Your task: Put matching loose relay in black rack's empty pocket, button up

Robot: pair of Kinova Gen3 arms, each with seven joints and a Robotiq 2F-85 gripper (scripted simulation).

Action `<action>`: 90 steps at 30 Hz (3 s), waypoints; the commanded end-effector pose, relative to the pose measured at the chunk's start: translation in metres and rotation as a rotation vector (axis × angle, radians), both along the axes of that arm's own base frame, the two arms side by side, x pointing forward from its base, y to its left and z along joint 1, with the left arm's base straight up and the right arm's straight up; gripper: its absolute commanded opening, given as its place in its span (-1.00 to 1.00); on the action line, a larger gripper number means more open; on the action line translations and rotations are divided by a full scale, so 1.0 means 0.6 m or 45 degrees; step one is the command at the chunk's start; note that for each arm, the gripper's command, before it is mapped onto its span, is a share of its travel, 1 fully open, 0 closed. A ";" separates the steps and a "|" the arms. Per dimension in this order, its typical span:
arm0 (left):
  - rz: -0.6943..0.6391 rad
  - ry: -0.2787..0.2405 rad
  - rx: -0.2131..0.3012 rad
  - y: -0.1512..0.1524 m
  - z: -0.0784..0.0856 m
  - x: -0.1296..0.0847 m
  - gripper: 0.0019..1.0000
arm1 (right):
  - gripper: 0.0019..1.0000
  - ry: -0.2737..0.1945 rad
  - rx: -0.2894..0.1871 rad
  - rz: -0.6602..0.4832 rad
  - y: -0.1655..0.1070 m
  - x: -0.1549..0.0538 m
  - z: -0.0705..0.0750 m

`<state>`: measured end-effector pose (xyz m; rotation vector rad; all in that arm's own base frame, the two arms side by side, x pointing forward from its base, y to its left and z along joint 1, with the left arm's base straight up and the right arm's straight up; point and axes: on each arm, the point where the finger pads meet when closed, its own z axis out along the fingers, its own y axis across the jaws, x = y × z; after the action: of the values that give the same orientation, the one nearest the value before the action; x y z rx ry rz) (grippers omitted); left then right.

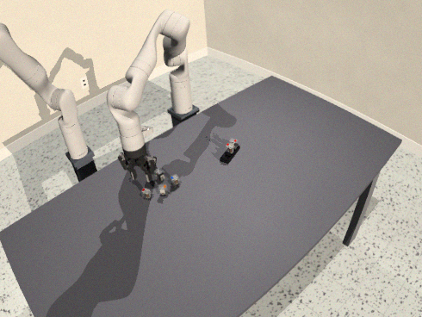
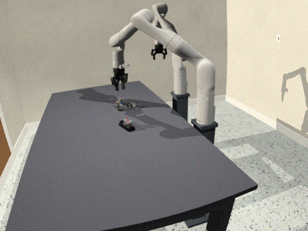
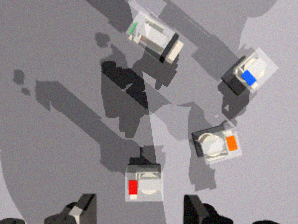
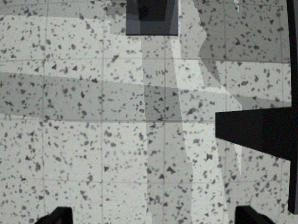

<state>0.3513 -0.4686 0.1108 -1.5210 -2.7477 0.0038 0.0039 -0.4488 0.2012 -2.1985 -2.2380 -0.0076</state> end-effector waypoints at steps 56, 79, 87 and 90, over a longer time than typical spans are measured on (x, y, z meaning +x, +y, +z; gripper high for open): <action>0.010 -0.004 -0.006 -0.001 -0.021 0.001 0.15 | 1.00 0.000 -0.008 -0.019 -0.002 -0.004 -0.002; 0.011 -0.004 -0.007 -0.002 -0.060 0.001 0.15 | 1.00 0.000 -0.008 -0.019 -0.002 -0.004 -0.002; 0.011 -0.004 -0.007 -0.002 -0.065 0.002 0.15 | 1.00 0.000 -0.008 -0.019 -0.002 -0.004 -0.002; 0.011 -0.005 -0.008 -0.002 -0.066 0.002 0.15 | 1.00 0.000 -0.008 -0.019 -0.002 -0.004 -0.002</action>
<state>0.3519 -0.4705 0.0738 -1.5126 -2.7563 0.0171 0.0039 -0.4488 0.2012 -2.1985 -2.2380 -0.0076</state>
